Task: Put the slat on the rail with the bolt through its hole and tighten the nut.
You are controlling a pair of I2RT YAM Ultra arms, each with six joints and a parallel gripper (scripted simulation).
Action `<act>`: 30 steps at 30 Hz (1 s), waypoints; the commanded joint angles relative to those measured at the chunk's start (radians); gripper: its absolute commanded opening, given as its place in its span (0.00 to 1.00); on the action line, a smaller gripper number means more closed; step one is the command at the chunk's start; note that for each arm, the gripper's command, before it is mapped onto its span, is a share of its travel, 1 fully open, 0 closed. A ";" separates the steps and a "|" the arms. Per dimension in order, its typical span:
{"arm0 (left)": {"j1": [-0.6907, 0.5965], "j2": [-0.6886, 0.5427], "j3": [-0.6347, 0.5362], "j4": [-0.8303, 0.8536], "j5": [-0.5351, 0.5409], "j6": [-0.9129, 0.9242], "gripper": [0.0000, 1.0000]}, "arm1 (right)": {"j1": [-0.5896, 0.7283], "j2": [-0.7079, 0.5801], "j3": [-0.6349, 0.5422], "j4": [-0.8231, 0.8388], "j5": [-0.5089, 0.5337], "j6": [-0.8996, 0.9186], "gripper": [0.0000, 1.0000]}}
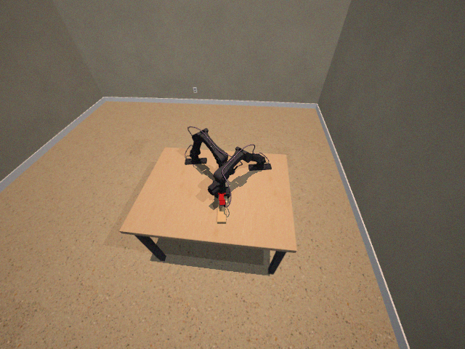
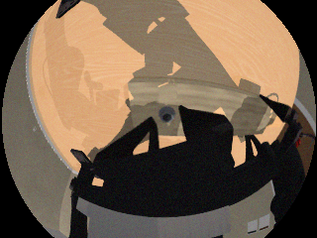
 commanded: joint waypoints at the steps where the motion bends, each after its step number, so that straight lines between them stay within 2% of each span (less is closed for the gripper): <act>1: 0.000 -0.010 0.004 0.000 0.000 0.000 0.72 | 0.001 -0.016 0.020 -0.017 -0.007 -0.006 0.34; 2: 0.000 -0.010 0.004 0.000 0.000 0.000 0.72 | 0.001 -0.017 0.020 -0.017 -0.008 -0.006 0.34; 3: 0.000 -0.010 0.004 0.000 0.000 0.000 0.72 | 0.001 -0.014 0.016 -0.013 -0.006 -0.005 0.23; 11: 0.000 -0.010 0.004 0.000 0.000 0.000 0.72 | 0.000 -0.008 0.004 0.001 0.000 0.000 0.11; 30: 0.000 -0.010 0.004 0.000 0.000 0.000 0.72 | 0.000 -0.008 0.004 0.001 0.000 0.000 0.11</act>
